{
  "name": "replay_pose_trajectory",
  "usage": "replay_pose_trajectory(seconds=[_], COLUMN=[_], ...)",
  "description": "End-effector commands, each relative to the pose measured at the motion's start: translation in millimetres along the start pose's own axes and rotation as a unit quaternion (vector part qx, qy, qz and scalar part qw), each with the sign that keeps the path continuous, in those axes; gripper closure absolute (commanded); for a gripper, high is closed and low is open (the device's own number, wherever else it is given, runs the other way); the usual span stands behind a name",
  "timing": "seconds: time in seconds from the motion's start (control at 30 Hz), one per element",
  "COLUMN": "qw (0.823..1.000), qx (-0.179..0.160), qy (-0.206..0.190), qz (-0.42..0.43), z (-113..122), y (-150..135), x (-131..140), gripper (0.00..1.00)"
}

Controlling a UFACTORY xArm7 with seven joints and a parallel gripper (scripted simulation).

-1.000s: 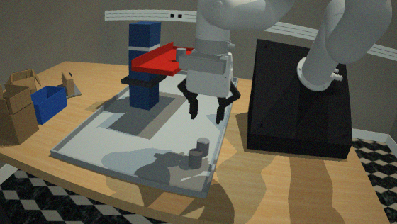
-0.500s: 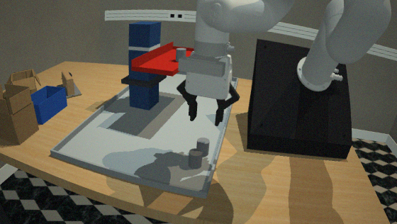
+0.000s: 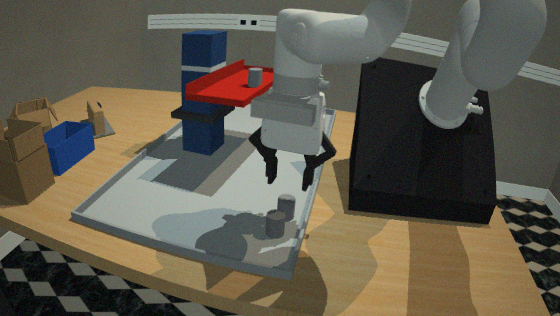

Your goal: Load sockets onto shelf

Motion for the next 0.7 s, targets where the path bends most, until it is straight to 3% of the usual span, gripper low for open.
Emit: replay_pose_trajectory(seconds=[0.0, 0.67], qw=[1.0, 1.0], qx=[0.002, 0.002], qy=[0.0, 0.0], qz=[0.0, 0.0], z=[0.4, -29.6], y=[1.2, 2.0], x=[0.1, 0.1], gripper=[0.39, 0.39])
Point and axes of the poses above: the point where the finger pads meet when closed, its own z axis back along the fingers, its own y axis across the jaws, x = y × z, the point moved 9 cm from there along z, back along the fingers
